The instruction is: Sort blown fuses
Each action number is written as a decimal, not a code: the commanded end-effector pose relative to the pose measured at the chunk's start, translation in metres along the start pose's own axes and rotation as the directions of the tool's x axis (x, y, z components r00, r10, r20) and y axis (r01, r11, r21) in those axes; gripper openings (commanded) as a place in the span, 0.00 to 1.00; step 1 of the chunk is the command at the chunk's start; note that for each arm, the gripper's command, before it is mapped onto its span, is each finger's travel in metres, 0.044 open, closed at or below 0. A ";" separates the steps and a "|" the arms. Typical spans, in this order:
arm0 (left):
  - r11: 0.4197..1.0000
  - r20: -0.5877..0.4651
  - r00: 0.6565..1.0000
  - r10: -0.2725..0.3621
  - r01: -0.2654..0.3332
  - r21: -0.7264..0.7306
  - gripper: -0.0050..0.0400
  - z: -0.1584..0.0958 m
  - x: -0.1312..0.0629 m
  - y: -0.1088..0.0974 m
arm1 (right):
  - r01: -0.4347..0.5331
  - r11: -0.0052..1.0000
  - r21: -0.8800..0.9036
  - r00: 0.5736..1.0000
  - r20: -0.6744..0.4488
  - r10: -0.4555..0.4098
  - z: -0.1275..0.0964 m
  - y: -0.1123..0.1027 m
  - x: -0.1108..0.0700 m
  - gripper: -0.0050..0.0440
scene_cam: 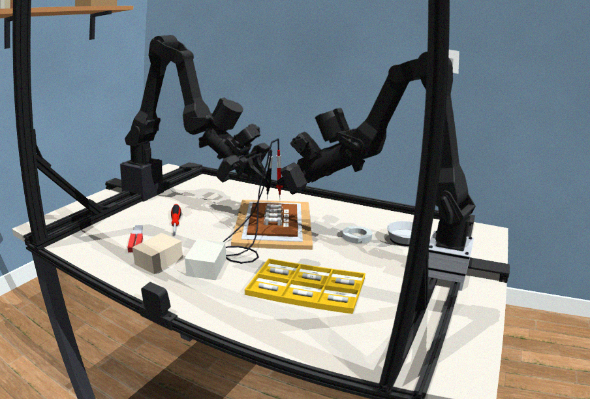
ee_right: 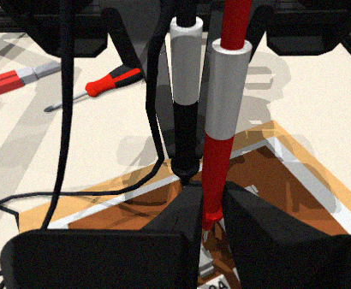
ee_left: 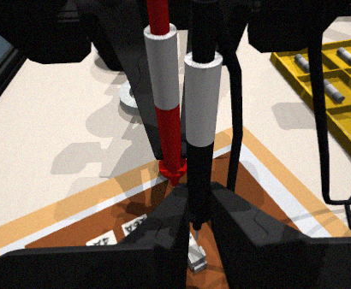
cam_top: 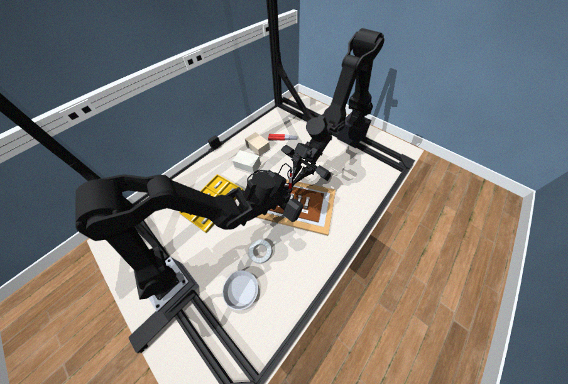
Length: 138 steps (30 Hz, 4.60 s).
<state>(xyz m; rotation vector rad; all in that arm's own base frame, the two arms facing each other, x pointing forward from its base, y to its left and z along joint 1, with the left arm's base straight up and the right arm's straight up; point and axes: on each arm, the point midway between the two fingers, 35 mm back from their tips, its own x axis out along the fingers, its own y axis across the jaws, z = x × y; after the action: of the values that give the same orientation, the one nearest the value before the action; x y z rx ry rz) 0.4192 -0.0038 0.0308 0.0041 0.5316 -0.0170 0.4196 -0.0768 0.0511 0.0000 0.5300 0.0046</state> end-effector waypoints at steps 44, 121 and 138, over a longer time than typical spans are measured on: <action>1.000 0.036 0.999 -0.001 0.001 0.003 0.00 0.014 -0.005 0.002 | 0.006 1.000 -0.010 0.999 0.046 -0.006 0.020 -0.004 -0.005 0.00; 1.000 0.028 1.000 0.001 -0.001 0.002 0.00 0.002 -0.009 0.027 | 0.006 1.000 -0.007 1.000 0.028 -0.005 0.015 -0.028 0.012 0.00; 1.000 0.029 1.000 0.001 -0.001 0.001 0.00 -0.002 -0.005 0.027 | 0.006 1.000 -0.002 1.000 0.019 -0.006 0.007 -0.028 0.017 0.00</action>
<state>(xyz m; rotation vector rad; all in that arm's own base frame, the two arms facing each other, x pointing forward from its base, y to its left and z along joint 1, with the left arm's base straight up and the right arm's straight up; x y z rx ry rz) 0.4079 0.0230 0.0215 0.0041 0.5359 -0.0178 0.4339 -0.1038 0.0447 -0.0010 0.5254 0.0047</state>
